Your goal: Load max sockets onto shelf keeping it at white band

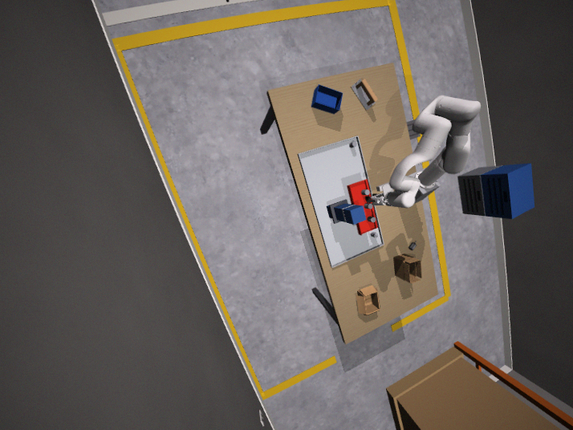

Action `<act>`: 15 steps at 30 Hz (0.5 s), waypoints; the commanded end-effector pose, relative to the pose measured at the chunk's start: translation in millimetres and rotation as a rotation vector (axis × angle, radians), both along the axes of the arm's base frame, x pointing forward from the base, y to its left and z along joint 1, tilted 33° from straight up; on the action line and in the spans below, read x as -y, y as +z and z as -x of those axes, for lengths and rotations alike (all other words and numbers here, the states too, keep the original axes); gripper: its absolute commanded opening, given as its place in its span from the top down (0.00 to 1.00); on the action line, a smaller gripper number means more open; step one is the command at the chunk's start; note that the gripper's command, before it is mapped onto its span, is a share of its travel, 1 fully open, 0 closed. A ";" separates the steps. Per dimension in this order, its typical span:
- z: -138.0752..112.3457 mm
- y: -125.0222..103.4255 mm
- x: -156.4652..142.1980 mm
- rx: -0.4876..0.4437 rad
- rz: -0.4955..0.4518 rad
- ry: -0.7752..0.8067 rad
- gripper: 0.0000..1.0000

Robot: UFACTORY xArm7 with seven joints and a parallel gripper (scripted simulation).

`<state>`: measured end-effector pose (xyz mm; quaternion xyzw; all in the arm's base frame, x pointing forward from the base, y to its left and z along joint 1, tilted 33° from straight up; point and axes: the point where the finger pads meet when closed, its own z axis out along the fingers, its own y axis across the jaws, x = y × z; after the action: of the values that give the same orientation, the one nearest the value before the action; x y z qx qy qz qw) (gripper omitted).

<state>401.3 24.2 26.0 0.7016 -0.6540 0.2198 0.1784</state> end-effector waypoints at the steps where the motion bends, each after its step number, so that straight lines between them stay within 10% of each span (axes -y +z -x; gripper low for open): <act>1: -1.0 1.1 -1.6 0.003 -0.001 0.003 0.53; 15: 0.1 12.3 -8.7 0.003 -0.001 0.003 0.53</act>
<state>400.4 28.6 33.1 0.7014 -0.6541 0.2196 0.1788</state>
